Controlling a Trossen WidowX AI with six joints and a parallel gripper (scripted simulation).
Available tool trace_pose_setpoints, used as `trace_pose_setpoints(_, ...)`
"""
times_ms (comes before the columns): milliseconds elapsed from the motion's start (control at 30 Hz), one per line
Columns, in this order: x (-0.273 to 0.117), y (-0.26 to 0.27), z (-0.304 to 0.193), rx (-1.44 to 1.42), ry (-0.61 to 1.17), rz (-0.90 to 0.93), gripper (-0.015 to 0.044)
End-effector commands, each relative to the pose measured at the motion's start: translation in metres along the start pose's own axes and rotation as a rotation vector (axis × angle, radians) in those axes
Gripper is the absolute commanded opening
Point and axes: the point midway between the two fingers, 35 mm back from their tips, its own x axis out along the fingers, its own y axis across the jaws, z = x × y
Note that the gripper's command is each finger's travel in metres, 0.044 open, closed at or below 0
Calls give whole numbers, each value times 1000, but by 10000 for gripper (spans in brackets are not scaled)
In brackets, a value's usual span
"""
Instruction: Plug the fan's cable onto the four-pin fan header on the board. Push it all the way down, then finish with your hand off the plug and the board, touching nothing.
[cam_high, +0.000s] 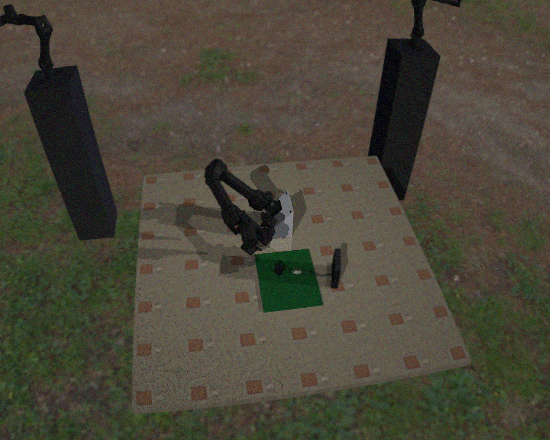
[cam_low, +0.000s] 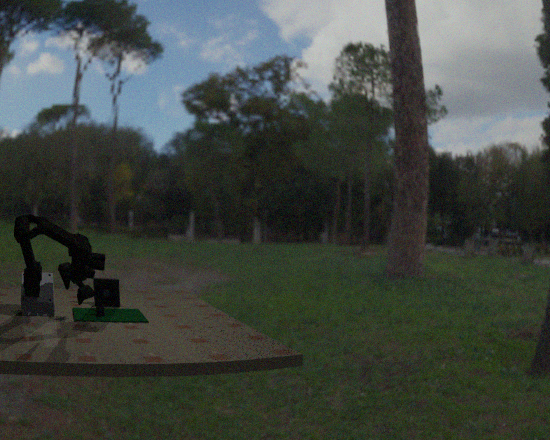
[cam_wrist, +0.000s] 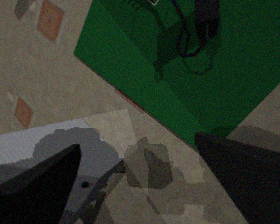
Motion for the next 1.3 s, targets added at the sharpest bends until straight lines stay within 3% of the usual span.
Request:
trace_pose_setpoints(0, -4, -1, 2, 18, 45, -49, 440)
trace_pose_setpoints(833, -52, -7, 29, 123, 152, -530, 440)
trace_pose_setpoints(1033, -49, -7, 28, 115, 152, -498, 440)
trace_pose_setpoints(1267, -64, 6, 103, 31, 156, -523, 440)
